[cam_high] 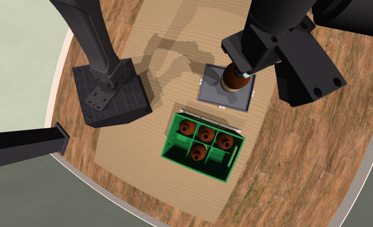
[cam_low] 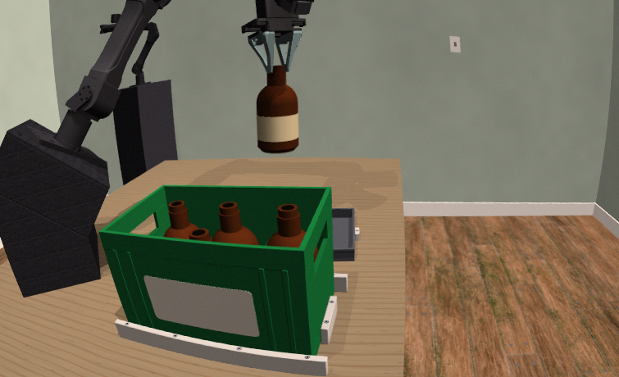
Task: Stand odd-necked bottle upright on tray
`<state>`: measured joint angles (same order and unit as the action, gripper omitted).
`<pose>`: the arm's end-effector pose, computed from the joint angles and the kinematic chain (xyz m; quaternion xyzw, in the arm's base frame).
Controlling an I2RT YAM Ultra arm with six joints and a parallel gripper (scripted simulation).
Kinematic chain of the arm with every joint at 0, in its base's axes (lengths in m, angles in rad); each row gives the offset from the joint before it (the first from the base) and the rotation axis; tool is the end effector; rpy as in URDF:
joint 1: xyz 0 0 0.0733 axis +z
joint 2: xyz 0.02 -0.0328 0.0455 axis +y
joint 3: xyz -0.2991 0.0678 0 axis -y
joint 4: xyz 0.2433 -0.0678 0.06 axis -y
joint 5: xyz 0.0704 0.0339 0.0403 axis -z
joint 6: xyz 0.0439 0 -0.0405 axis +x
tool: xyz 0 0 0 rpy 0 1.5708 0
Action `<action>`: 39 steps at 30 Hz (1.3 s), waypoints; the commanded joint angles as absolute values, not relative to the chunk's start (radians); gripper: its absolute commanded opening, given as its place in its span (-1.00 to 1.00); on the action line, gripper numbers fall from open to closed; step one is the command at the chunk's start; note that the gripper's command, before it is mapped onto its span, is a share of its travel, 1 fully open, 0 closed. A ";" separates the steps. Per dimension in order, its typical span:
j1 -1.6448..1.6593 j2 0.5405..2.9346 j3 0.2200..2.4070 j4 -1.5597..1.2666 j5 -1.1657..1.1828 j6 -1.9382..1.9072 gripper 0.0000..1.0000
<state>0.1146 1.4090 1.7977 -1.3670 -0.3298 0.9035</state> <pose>0.2333 0.0423 0.4688 0.3183 0.8894 0.2774 0.1749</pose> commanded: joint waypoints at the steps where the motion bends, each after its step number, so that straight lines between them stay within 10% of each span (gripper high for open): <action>1: 0.117 1.356 1.840 -1.371 -0.300 0.926 -1.00; 39: 0.158 1.353 1.850 -1.380 -0.272 0.961 -1.00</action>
<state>0.1596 1.4090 1.8122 -1.3701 -0.2920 0.9535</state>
